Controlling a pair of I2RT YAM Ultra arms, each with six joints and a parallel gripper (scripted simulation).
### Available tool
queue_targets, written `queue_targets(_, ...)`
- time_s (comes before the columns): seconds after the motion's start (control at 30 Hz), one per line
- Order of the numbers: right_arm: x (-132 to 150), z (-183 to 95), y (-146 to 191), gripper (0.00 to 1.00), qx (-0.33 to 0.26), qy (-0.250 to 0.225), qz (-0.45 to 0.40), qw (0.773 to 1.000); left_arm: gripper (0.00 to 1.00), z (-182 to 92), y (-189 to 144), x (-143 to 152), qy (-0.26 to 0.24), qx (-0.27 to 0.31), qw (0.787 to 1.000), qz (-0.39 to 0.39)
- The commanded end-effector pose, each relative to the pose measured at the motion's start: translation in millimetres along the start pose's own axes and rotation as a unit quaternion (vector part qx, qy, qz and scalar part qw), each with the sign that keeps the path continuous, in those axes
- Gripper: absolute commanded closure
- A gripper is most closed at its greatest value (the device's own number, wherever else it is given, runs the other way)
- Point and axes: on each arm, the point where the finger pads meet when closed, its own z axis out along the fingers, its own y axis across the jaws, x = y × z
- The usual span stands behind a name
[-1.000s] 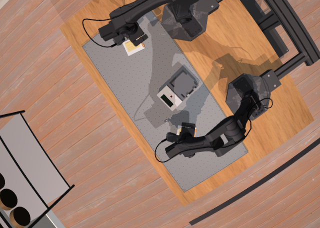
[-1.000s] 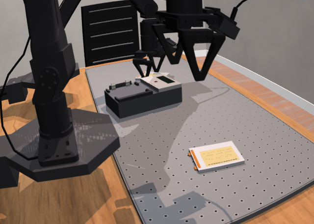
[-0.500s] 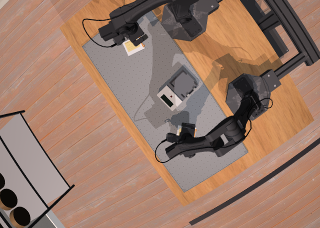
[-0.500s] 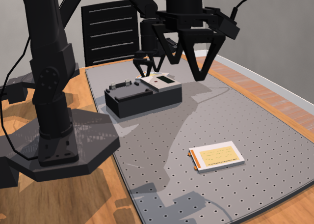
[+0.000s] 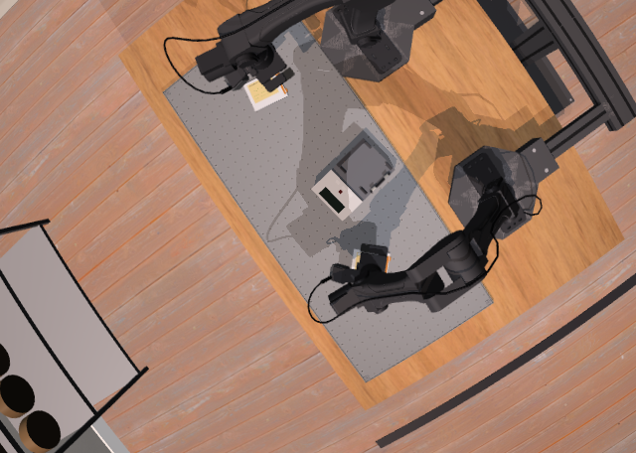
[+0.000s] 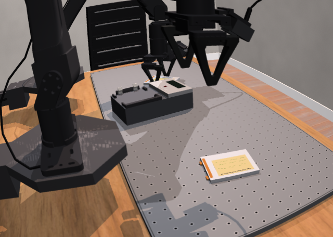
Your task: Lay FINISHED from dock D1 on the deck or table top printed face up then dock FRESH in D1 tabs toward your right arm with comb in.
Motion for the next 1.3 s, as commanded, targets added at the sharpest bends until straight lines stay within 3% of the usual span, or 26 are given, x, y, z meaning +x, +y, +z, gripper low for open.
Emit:
queue_targets(0.0,-5.7,-11.3,-6.0,0.0,0.007,-0.014,0.004,1.0,0.02,0.7,2.6,-0.3,-0.004,-0.001,1.0,-0.003)
queue_targets(0.03,-5.7,-11.3,-6.0,0.0,0.007,-0.014,0.004,1.0,0.02,0.7,2.6,-0.3,-0.004,-0.001,1.0,-0.003)
queue_targets(0.07,-5.7,-11.3,-6.0,0.0,0.007,-0.014,0.004,1.0,1.0,-0.4,2.6,-0.9,-0.006,-0.005,1.0,0.0)
queue_targets(1.27,-5.7,-11.3,-6.0,0.0,0.007,-0.014,0.004,1.0,1.0,-14.7,2.0,-2.6,0.0,0.0,1.0,0.002)
